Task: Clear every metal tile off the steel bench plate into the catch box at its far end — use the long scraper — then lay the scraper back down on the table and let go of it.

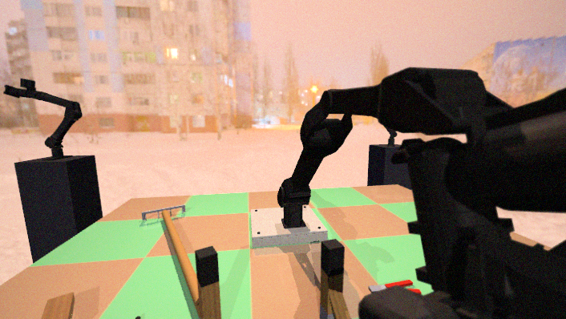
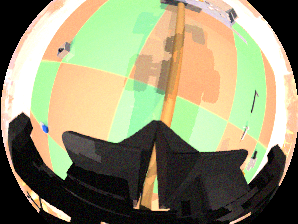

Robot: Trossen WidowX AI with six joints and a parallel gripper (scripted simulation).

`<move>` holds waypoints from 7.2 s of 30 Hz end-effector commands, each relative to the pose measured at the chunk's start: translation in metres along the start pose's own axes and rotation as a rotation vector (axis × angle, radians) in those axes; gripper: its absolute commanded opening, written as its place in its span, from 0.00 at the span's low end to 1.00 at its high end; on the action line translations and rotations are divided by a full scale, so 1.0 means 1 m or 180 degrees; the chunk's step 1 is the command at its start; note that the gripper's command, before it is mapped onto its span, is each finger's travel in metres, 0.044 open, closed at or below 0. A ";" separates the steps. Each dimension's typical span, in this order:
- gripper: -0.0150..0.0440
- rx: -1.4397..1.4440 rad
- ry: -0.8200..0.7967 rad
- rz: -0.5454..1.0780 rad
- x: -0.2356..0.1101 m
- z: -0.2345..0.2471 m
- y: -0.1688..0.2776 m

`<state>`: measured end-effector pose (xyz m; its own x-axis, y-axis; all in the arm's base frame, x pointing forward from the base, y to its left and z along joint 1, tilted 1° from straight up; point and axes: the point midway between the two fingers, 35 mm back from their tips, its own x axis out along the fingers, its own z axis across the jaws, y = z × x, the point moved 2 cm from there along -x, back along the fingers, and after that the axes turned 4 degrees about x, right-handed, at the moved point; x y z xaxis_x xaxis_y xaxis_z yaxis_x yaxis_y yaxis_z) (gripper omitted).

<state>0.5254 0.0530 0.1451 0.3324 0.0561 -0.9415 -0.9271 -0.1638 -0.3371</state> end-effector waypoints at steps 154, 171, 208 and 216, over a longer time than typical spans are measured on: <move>0.79 0.0045 0.0034 -0.0266 -0.040 -0.003 -0.002; 1.00 0.0118 0.0087 -0.0698 -0.103 -0.006 0.003; 1.00 0.0272 0.0188 -0.1633 -0.221 -0.008 0.047; 1.00 0.0304 0.0207 -0.1835 -0.243 -0.008 0.061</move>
<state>0.3992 0.0242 0.3445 0.7730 0.0565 -0.6318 -0.6301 -0.0466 -0.7751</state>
